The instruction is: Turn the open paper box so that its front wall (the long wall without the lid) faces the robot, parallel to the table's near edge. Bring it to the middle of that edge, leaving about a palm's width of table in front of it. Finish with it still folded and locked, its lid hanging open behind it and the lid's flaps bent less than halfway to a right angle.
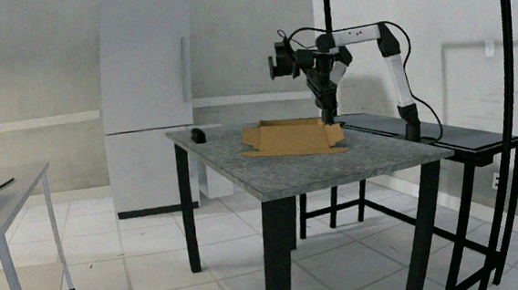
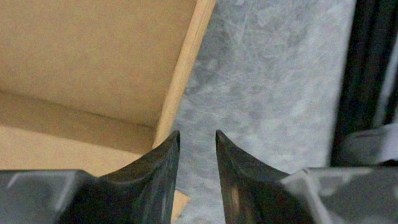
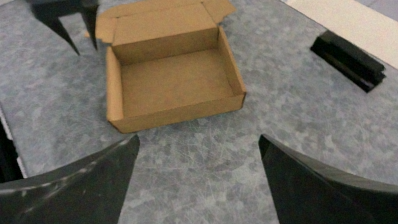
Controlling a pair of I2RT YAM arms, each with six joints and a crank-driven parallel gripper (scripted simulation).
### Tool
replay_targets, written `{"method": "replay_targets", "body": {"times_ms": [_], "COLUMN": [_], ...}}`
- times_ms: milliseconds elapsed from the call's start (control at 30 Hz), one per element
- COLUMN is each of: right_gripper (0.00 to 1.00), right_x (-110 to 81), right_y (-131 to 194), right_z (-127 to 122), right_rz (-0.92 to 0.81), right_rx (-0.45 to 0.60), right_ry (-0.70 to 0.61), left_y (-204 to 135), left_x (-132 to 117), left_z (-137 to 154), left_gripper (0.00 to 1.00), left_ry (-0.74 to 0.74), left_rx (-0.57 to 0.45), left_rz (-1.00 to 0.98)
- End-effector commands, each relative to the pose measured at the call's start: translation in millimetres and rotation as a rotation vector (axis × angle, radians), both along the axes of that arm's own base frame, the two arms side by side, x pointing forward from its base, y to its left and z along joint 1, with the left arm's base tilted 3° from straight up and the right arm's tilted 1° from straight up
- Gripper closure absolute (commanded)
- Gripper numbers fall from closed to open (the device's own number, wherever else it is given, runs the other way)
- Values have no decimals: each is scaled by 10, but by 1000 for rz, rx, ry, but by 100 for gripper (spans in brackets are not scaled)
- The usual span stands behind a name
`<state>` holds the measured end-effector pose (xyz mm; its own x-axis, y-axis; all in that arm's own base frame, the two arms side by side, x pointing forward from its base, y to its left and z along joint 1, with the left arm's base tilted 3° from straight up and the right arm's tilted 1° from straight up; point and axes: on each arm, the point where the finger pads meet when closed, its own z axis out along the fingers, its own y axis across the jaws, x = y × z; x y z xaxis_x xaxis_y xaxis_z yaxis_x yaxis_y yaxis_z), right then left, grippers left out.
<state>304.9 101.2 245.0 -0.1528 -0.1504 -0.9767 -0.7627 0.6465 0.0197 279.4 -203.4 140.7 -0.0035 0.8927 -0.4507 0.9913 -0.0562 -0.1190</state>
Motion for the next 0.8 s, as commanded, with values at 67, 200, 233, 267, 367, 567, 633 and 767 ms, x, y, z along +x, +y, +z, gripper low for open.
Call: {"method": "replay_targets", "body": {"times_ms": [67,200,233,267,367,567,633,767], "right_gripper": [0,0,0,0,0,0,0,0], "right_x": [-86,-150,-163,-175,-214,-295,-295,-368], "right_y": [98,168,183,197,236,312,312,373], "right_z": [206,257,269,280,311,371,371,413], "right_rz": [50,81,88,94,112,148,148,179], "right_rx": [-8,-8,-8,-8,-8,-7,-7,-6], "right_ry": [-41,-41,-42,-42,-43,-43,-43,-41], "left_y": [-1,11,10,8,-1,-37,-37,-83], "left_x": [-90,-167,-181,-194,-230,-287,-287,-312], "left_z": [107,99,99,99,103,101,101,94], "left_gripper": [70,70,70,70,70,70,70,70], "left_ry": [83,166,181,195,233,307,307,362], "left_rx": [79,148,161,173,206,269,269,315], "left_rz": [230,456,500,543,670,938,938,1178]}}
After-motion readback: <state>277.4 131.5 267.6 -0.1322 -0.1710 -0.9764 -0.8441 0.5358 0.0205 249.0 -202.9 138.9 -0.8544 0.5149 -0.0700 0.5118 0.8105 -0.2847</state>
